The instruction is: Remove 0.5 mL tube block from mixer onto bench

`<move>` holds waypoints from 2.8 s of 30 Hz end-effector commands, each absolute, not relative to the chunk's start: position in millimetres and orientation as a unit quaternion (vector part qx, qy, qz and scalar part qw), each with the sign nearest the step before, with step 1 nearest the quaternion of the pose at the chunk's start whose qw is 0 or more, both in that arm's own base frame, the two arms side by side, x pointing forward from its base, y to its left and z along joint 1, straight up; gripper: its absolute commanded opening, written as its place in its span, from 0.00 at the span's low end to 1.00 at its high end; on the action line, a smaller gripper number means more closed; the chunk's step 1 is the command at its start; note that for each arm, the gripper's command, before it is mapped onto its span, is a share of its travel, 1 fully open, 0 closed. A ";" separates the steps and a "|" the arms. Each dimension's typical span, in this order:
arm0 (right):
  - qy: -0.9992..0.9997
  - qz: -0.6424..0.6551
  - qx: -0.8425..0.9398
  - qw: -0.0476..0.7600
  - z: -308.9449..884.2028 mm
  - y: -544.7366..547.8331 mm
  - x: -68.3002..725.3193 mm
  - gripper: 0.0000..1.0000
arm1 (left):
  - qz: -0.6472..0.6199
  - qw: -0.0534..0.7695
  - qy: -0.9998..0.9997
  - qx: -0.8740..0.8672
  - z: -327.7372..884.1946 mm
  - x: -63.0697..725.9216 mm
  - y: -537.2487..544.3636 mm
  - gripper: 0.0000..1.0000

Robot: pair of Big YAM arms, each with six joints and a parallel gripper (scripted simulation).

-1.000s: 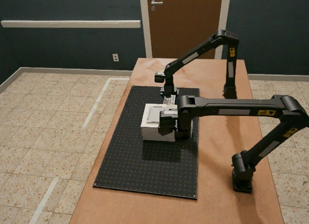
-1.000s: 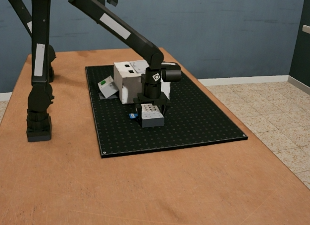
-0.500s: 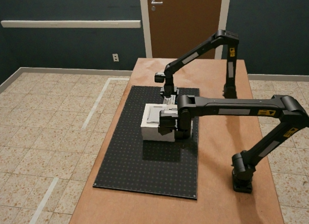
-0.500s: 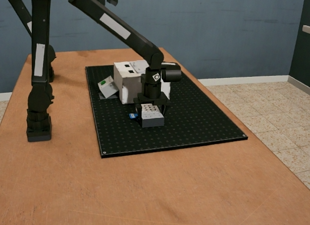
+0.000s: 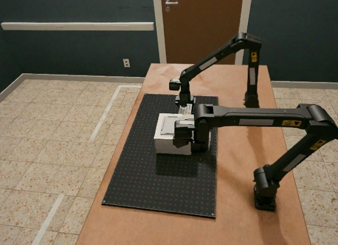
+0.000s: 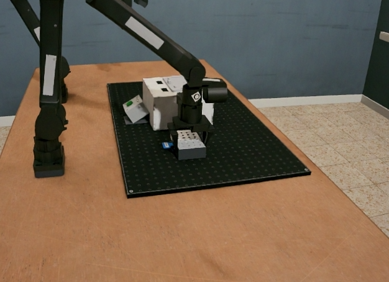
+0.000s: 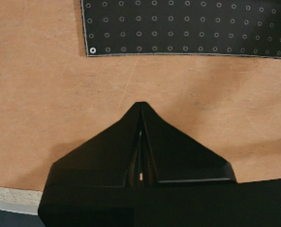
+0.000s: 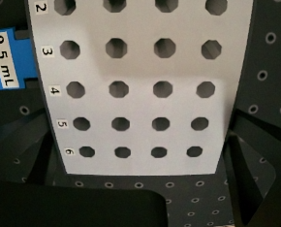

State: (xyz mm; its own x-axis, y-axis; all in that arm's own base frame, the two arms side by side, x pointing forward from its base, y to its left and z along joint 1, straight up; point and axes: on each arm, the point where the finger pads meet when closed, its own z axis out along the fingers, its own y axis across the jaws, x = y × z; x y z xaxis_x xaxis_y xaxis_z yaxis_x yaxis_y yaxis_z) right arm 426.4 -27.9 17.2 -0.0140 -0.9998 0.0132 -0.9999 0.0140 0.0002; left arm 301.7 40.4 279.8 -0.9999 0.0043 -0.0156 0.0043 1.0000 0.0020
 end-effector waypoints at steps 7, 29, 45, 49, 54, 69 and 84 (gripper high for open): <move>-0.704 0.031 0.709 -0.022 36.7 -25.0 449.5 0.00 | 0.000 -0.002 1.000 0.004 277.4 299.8 40.7 0.00; -0.705 0.026 0.709 -0.017 33.5 -24.6 443.6 0.00 | 0.004 0.027 1.000 0.004 300.0 312.5 42.5 0.00; -0.705 0.023 0.709 -0.015 31.3 -24.4 440.3 0.00 | 0.005 0.034 0.999 0.004 305.4 315.4 43.0 0.00; -0.705 0.023 0.709 -0.015 31.1 -24.3 440.0 1.00 | 0.005 0.034 0.999 0.004 305.4 315.4 43.0 0.00; -0.705 0.023 0.709 -0.015 31.1 -24.3 440.0 1.00 | 0.004 0.026 1.000 0.003 298.7 312.1 42.6 0.00; -0.705 0.023 0.709 -0.015 31.1 -24.3 440.0 1.00 | 0.000 -0.002 1.000 0.003 276.9 300.4 41.0 0.00; -0.714 0.049 0.698 -0.028 47.3 -30.9 469.7 1.00 | 0.001 0.009 1.000 0.003 285.0 305.1 41.7 0.00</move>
